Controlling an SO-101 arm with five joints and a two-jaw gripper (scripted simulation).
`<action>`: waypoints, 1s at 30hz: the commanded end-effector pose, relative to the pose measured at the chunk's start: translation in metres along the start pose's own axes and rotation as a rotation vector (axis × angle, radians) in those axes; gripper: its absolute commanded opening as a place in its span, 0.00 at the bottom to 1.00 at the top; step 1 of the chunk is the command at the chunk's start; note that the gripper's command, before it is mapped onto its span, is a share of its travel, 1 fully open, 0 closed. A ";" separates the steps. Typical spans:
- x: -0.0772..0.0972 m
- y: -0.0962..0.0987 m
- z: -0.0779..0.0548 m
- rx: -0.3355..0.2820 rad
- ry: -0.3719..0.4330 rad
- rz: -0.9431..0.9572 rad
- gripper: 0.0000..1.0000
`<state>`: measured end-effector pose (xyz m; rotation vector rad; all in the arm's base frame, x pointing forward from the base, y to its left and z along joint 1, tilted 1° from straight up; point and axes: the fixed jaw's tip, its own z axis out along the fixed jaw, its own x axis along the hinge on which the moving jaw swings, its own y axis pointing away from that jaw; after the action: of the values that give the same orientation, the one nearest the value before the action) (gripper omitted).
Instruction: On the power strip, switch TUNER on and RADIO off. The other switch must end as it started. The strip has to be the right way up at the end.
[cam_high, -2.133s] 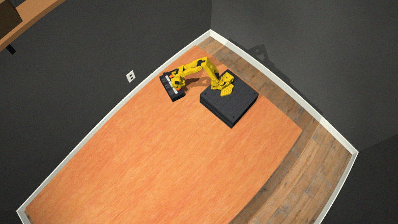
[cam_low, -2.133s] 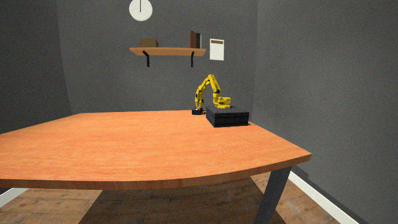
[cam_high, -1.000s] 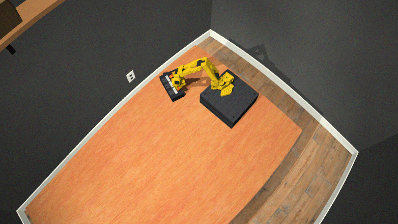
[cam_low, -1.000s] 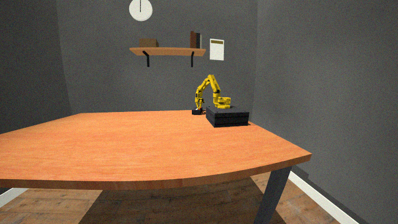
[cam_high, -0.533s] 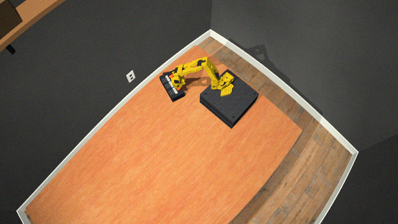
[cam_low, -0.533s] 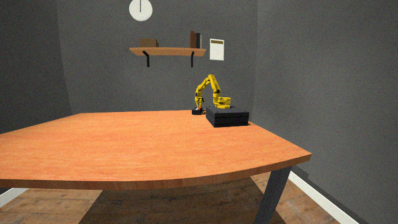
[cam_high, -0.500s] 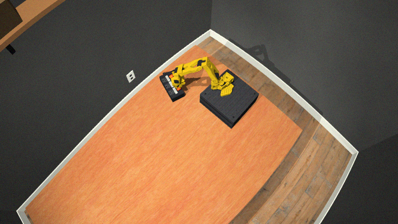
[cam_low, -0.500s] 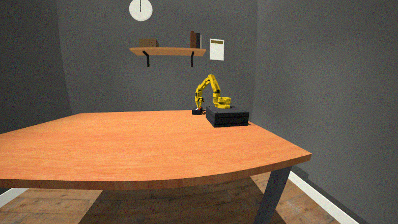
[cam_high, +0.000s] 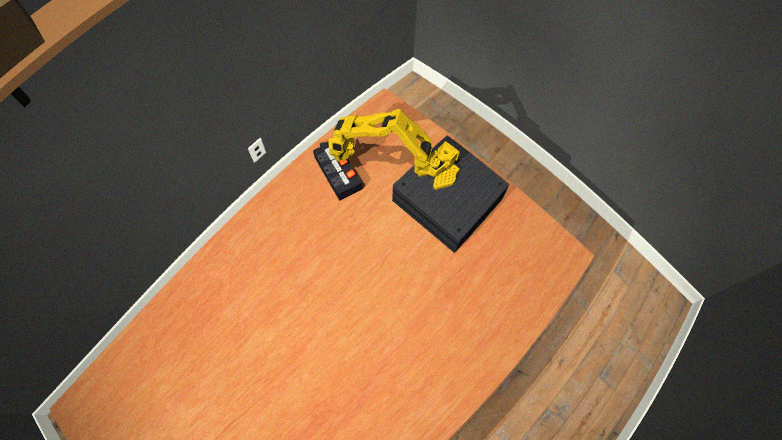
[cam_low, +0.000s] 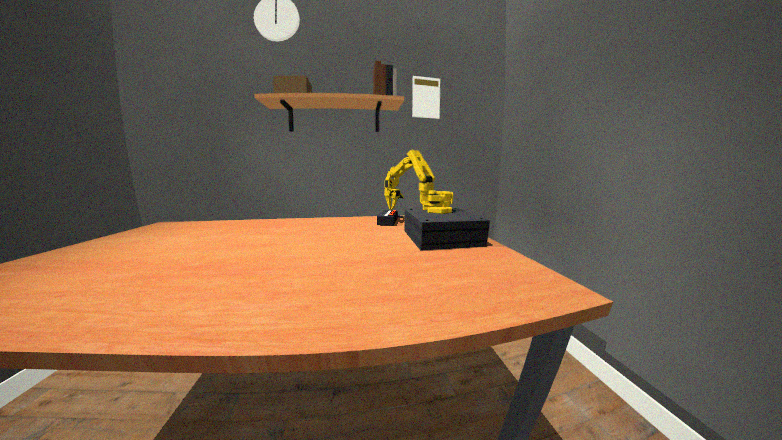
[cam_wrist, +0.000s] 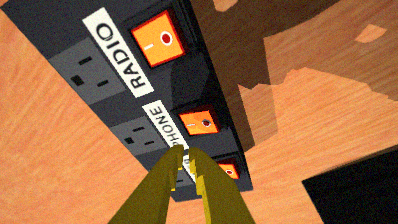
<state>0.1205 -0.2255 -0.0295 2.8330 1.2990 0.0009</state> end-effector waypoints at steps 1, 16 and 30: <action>-0.019 0.004 0.002 0.032 0.013 0.073 0.00; -0.048 0.002 0.004 0.032 0.012 0.168 0.00; -0.048 0.002 0.004 0.032 0.012 0.168 0.00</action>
<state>0.0948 -0.2659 -0.0288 2.9300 1.0904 -0.0021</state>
